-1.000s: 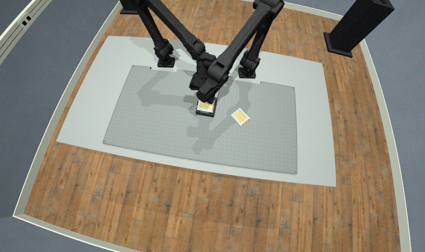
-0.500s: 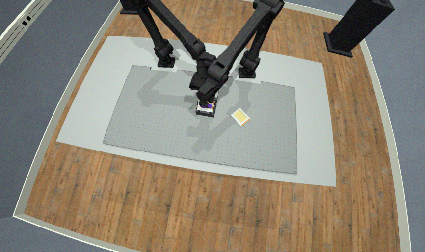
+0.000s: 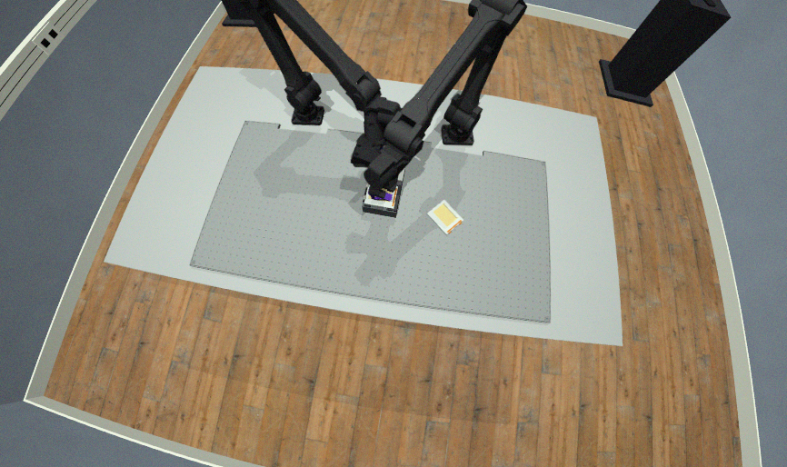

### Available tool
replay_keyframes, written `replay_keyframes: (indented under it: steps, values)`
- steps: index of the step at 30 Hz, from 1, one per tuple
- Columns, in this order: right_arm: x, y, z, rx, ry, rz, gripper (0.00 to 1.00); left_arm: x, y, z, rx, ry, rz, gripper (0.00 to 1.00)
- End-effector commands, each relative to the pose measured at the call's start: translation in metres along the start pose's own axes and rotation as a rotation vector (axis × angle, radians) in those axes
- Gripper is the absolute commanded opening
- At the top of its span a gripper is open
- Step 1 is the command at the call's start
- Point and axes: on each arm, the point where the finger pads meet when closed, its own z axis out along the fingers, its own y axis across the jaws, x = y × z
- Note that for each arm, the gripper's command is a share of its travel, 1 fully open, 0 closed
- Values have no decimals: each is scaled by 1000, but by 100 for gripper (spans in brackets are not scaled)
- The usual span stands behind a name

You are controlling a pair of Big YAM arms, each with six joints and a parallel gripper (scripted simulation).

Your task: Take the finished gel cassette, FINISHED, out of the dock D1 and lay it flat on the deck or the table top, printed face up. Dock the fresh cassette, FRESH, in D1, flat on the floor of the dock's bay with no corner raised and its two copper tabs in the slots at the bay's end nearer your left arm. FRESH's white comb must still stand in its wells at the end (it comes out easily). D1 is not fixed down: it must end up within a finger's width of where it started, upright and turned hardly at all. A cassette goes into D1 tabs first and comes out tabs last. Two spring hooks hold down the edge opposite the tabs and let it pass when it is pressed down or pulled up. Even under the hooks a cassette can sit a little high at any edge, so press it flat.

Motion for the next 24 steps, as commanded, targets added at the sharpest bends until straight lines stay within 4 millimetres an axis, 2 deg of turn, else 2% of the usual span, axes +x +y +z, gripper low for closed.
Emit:
replay_keyframes:
  steps: [1, 24]
  values:
    - [-42, 42, 38, -120, -95, -69, 0, -3, 3, -2, -20, -16, 8, 98]
    - [-42, 42, 38, -120, -95, -69, 0, 1, 4, 11, -23, -21, 10, 98]
